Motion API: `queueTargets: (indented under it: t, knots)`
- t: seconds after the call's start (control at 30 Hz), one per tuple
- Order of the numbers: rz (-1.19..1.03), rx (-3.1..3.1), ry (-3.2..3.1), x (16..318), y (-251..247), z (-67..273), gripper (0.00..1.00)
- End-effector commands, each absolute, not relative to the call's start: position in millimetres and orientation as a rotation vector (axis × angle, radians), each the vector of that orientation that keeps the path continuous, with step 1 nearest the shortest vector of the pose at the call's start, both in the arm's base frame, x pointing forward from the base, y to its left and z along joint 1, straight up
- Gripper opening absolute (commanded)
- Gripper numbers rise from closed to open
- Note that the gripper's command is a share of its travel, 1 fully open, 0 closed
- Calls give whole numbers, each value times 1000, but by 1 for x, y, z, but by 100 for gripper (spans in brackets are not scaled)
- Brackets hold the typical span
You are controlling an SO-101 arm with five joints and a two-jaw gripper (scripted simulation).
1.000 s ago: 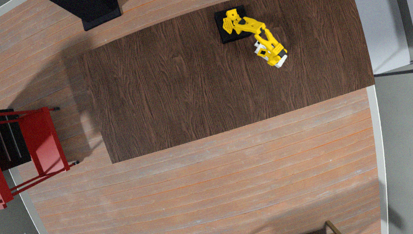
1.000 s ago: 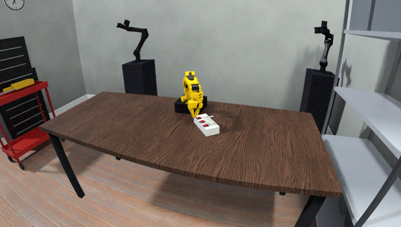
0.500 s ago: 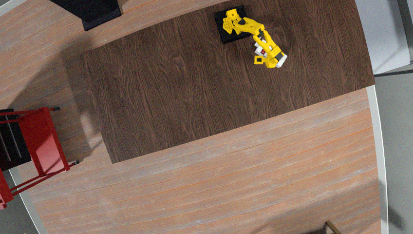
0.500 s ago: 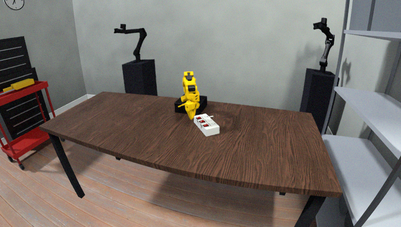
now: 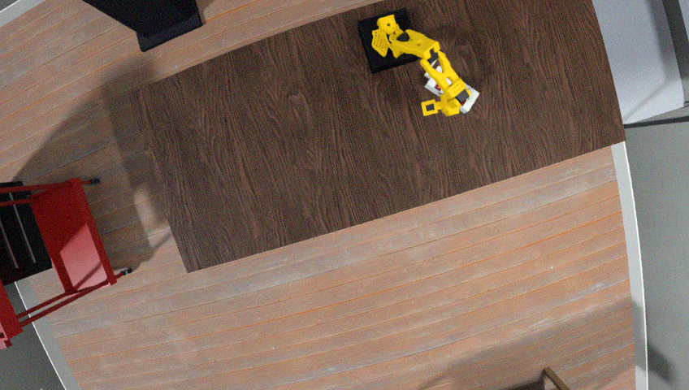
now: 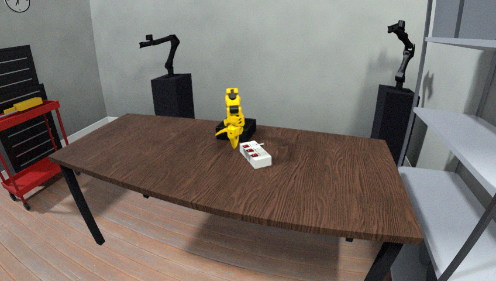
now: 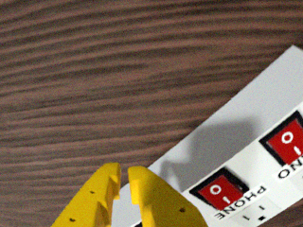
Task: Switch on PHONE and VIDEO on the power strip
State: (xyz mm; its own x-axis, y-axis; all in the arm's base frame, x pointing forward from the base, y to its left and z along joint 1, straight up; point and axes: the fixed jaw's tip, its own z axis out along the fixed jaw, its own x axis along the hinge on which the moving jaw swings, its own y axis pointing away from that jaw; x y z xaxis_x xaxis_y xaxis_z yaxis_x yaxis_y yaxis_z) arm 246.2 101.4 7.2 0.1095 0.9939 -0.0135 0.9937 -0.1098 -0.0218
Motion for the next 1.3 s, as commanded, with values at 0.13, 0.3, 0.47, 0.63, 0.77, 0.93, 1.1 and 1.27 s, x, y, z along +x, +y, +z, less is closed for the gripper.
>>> queueTargets:
  t: [0.13,0.3,0.47,0.63,0.77,0.93,1.1,1.27]
  knots:
    - [-4,-2255,-2189,250,98,12,0]
    - [-5,-2235,-2209,250,97,12,0]
    - [-6,-2218,-2228,251,97,11,0]
    - [-6,-2213,-2232,251,96,11,0]
    - [-6,-2213,-2232,251,96,11,0]
    - [-6,-2215,-2230,251,96,12,0]
    - [-6,-2221,-2224,252,95,14,0]
    - [-6,-2223,-2222,253,95,14,0]
